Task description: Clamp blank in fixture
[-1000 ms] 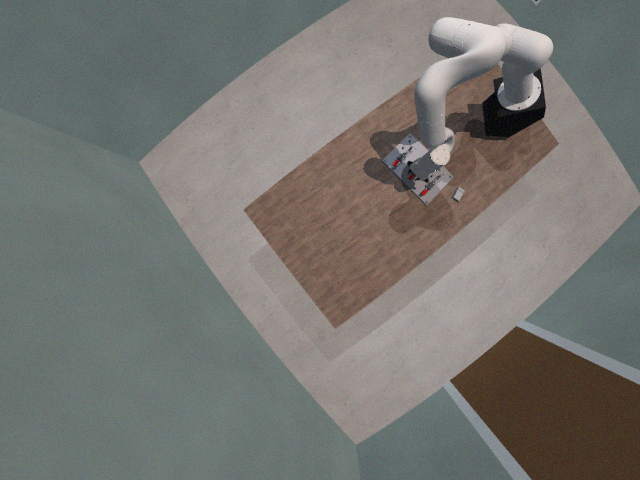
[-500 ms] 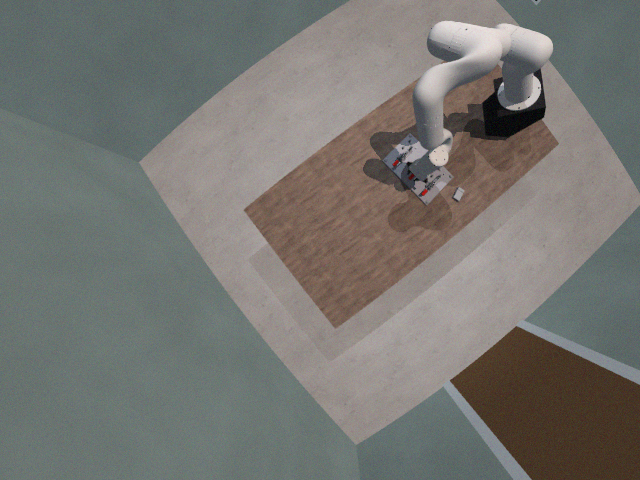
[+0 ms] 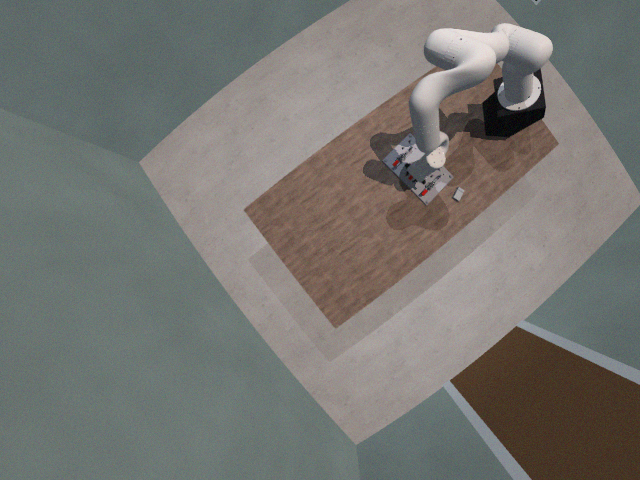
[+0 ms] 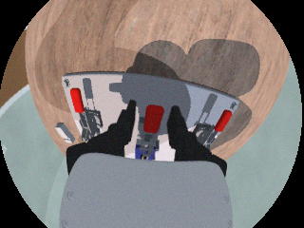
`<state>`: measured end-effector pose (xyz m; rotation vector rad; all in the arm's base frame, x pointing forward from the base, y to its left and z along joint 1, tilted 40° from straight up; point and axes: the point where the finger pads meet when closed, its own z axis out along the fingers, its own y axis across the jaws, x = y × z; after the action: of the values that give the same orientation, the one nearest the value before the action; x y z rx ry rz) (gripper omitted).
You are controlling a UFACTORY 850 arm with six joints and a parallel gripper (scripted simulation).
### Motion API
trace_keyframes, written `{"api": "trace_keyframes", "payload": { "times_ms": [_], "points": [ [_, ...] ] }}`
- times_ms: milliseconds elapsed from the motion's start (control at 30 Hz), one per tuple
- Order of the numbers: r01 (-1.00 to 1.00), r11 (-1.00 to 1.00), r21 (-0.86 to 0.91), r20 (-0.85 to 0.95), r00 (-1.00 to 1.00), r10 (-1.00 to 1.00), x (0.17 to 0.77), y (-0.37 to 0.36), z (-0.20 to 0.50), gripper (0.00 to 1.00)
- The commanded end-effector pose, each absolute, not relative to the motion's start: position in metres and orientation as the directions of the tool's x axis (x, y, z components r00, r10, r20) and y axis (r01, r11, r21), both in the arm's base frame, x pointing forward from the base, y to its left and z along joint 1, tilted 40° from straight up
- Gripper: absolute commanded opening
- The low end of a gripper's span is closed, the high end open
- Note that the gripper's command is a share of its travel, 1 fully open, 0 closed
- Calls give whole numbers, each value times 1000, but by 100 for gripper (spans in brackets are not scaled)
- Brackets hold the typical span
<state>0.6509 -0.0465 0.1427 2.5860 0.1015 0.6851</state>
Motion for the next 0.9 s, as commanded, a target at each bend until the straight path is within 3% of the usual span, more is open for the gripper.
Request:
{"api": "trace_keyframes", "payload": {
  "times_ms": [0, 200, 233, 867],
  "points": [
    [-46, -892, 451, 453, 872, 184, 652, -46, 143, 47],
    [-46, -892, 451, 453, 872, 184, 652, -46, 143, 47],
    [-46, -892, 451, 453, 872, 184, 652, -46, 143, 0],
    [-46, -892, 451, 453, 872, 184, 652, -46, 143, 0]
  ]
}}
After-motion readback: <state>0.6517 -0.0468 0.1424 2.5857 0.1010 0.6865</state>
